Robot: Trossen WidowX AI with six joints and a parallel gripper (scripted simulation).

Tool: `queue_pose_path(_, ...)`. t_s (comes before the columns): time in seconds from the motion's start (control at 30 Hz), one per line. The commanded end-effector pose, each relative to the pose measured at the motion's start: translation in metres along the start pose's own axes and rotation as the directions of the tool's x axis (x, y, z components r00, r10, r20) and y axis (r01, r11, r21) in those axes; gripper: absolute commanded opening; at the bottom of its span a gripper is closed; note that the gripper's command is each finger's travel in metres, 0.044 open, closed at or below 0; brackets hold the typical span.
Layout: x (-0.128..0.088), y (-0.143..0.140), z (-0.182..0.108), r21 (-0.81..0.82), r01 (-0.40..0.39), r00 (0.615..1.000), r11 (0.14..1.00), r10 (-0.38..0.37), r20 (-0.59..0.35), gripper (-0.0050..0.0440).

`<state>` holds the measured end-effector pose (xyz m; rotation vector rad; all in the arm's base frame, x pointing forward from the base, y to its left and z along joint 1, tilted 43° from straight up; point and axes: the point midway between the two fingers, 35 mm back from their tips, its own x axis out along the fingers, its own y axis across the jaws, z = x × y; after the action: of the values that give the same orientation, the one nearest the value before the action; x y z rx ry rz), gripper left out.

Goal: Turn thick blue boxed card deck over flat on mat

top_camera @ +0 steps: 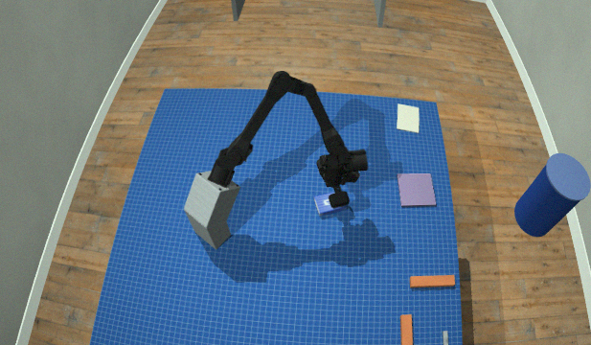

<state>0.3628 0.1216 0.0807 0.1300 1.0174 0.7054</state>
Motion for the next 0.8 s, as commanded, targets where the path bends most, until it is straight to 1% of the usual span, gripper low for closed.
queue_pose_path(0.0,-0.005,0.003,0.004,-0.010,0.007,1.000,1.000,-0.007,0.016,0.0440)
queue_pose_path(0.3,-0.005,0.003,0.006,-0.010,0.007,1.000,1.000,-0.007,0.017,0.0440)
queue_pose_path(0.37,-0.002,0.001,0.013,-0.005,0.006,1.000,1.000,-0.006,0.010,0.0440)
queue_pose_path(0.53,-0.003,0.002,0.048,-0.006,0.006,1.000,1.000,-0.006,0.011,0.0440)
queue_pose_path(0.6,-0.003,0.002,0.051,-0.006,0.006,1.000,1.000,-0.006,0.011,0.0440)
queue_pose_path(0.63,-0.003,0.002,0.051,-0.007,0.006,1.000,1.000,-0.006,0.011,0.0415)
queue_pose_path(0.77,-0.003,0.002,0.051,-0.009,0.007,1.000,1.000,-0.007,0.012,0.0415)
